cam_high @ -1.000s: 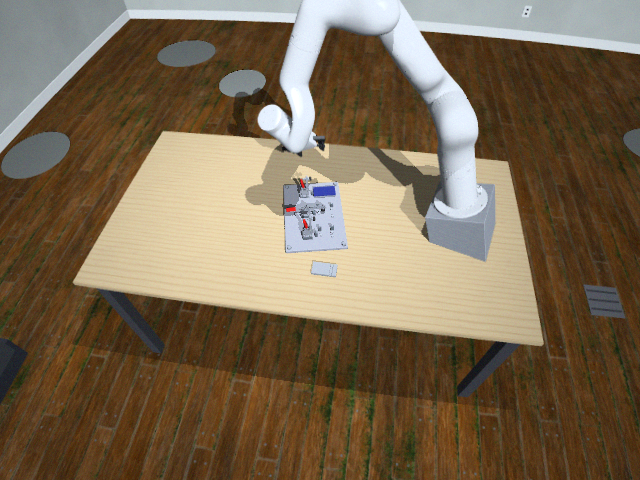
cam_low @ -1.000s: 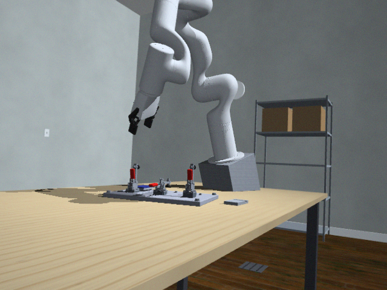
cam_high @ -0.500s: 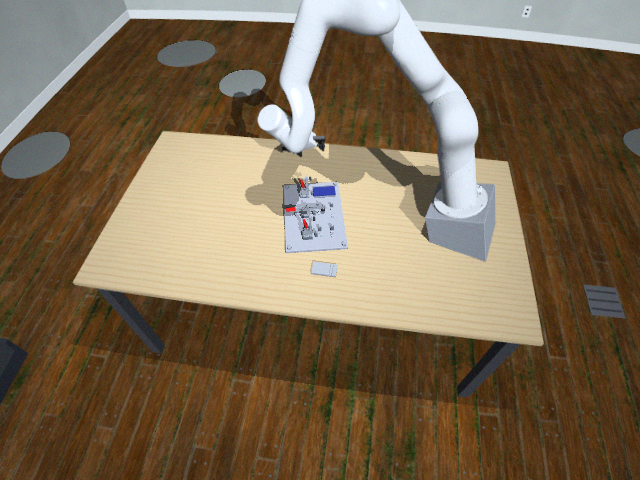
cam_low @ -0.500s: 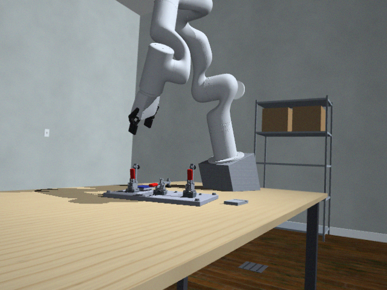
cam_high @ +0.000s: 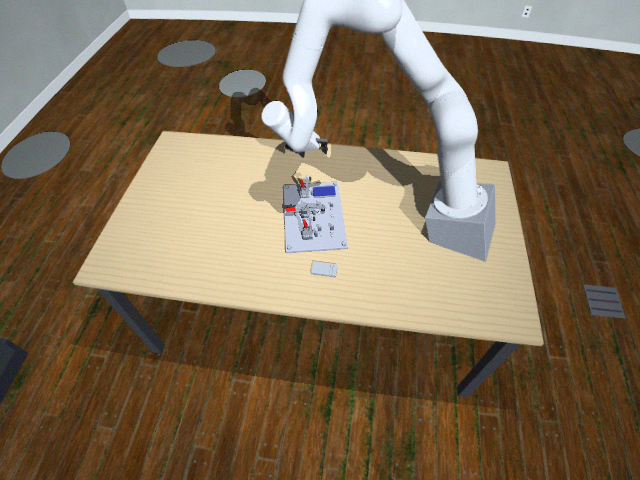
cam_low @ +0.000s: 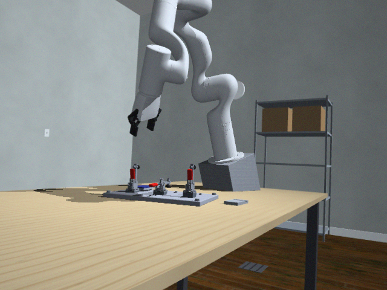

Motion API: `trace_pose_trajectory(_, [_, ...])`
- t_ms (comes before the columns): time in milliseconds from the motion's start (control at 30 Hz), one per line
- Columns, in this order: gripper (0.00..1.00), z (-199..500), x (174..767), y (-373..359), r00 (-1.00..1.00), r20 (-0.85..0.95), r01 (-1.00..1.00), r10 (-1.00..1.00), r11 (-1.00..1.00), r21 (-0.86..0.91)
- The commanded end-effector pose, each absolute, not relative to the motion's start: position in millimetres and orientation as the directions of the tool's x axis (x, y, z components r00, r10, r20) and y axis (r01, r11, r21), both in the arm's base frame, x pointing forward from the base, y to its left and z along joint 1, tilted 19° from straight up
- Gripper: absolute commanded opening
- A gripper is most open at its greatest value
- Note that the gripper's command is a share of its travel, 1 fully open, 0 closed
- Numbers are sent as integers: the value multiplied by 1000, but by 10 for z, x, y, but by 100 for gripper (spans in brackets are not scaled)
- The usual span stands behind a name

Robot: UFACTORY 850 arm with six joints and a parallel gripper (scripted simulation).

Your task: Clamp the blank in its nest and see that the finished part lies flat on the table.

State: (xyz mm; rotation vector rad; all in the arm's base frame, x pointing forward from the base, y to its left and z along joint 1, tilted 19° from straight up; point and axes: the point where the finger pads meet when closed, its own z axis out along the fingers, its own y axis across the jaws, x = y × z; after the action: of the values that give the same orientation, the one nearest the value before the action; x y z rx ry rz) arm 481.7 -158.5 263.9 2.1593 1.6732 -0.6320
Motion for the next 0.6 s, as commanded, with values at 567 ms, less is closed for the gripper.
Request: trace_pose_trajectory(567, [100,2355,4637,-1536,639,-259,769,725,-613,181])
